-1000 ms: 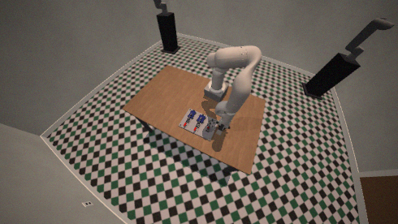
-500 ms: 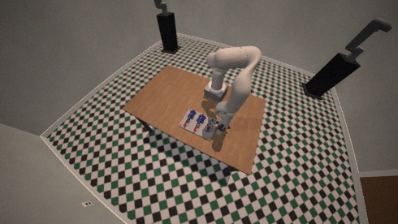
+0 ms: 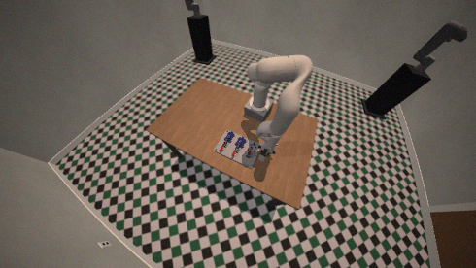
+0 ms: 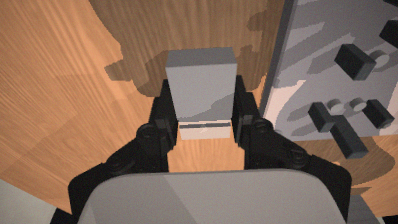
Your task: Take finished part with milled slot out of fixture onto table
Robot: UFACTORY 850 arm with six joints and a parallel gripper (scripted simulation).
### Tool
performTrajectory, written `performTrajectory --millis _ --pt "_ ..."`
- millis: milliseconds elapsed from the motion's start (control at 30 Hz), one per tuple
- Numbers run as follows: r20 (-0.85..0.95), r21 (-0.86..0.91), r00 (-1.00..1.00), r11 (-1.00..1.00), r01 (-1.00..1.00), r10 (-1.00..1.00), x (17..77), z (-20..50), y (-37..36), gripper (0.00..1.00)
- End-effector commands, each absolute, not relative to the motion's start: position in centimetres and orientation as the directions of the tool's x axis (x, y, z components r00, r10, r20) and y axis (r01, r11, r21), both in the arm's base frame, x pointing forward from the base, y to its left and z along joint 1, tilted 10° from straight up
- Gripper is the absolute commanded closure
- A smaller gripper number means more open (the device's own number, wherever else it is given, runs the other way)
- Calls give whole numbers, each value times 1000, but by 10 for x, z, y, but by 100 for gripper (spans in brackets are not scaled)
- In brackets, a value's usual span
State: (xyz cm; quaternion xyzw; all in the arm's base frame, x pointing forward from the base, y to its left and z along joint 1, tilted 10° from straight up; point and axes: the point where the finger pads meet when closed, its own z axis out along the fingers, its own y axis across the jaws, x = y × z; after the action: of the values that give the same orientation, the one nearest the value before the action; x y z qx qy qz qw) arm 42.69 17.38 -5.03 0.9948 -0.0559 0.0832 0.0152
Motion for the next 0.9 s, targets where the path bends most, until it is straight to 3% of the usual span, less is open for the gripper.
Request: performTrajectory --millis 0,867 --pt "168 20 980 -993 -114 -109 427 -50 174 100" --pt "168 20 980 -993 -114 -109 428 -53 174 100"
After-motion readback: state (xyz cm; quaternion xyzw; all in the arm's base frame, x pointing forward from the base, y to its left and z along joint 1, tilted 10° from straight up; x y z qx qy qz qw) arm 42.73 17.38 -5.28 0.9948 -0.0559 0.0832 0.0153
